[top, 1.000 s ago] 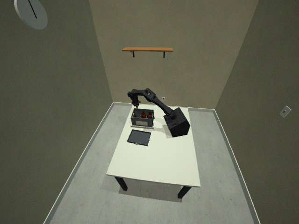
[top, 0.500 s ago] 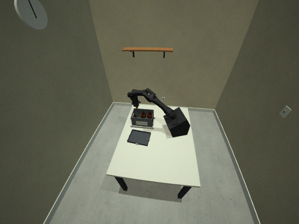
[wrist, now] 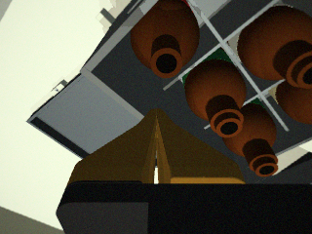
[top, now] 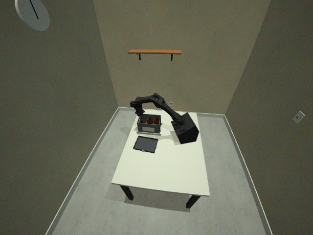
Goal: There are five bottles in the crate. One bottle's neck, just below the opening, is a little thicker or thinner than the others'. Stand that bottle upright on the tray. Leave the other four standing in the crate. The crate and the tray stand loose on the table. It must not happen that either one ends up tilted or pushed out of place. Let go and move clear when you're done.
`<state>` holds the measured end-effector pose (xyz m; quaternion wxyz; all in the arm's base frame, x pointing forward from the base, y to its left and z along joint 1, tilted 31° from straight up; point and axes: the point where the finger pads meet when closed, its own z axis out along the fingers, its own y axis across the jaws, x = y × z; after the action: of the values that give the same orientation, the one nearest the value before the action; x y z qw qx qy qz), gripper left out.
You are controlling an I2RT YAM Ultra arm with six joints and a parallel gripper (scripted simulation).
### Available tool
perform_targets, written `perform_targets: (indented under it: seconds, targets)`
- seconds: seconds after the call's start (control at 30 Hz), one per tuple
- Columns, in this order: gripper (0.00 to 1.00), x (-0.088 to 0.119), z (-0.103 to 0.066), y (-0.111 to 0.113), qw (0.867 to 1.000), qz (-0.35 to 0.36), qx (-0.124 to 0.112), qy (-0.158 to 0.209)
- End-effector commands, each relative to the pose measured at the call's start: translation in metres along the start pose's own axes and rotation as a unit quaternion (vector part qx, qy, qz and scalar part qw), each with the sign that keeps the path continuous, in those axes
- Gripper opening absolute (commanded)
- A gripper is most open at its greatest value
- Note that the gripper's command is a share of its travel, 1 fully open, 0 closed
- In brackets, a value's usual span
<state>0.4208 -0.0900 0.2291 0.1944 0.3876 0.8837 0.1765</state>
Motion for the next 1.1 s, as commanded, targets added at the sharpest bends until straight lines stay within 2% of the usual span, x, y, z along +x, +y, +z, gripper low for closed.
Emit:
perform_targets:
  seconds: [0.0,0.23,0.27,1.07]
  targets:
    - [0.0,-0.008,-0.011,-0.004,1.0,0.011,0.001,-0.028]
    - [0.0,-0.008,-0.011,-0.004,1.0,0.011,0.001,-0.028]
    - [0.61,-0.02,-0.024,-0.002,0.999,0.013,-0.007,-0.05]
    - [0.61,-0.02,-0.024,-0.002,0.999,0.011,-0.007,-0.049]
